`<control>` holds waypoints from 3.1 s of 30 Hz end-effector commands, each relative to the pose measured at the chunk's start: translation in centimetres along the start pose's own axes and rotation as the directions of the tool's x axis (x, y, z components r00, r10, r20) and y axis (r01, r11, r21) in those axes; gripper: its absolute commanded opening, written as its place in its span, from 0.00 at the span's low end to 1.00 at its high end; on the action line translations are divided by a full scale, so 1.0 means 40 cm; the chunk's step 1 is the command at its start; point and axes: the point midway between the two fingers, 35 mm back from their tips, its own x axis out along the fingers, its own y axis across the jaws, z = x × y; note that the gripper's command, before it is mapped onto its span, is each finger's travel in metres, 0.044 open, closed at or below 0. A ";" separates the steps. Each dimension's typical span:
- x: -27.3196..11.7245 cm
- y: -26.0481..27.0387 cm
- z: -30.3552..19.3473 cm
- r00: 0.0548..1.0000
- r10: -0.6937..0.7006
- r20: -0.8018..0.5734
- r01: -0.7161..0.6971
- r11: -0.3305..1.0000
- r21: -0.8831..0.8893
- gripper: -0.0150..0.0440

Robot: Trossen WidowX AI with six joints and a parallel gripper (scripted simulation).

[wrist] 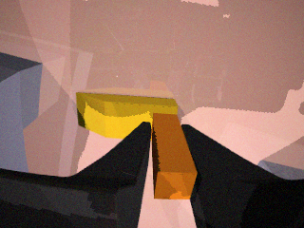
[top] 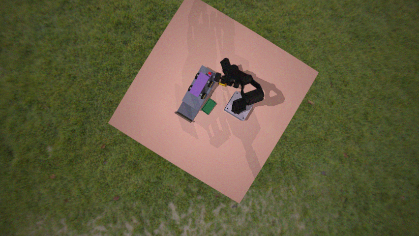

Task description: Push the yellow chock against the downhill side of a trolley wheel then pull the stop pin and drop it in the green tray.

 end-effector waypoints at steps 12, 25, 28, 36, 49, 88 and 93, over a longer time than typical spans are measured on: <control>-0.065 -0.008 -0.008 1.000 -0.001 -0.007 0.001 1.000 0.003 0.25; -0.174 -0.017 -0.015 1.000 -0.002 -0.008 0.002 1.000 0.003 0.25; -0.199 -0.017 -0.016 1.000 -0.002 -0.008 0.002 1.000 0.003 0.25; -0.264 -0.016 -0.015 1.000 -0.002 -0.007 0.002 1.000 0.003 0.25; -0.367 -0.002 -0.003 1.000 -0.001 -0.007 0.001 1.000 0.003 0.25; -0.369 -0.002 -0.003 1.000 0.002 -0.004 -0.005 0.463 -0.887 0.25; -0.369 -0.002 -0.003 1.000 0.003 -0.004 -0.005 0.307 -0.952 0.25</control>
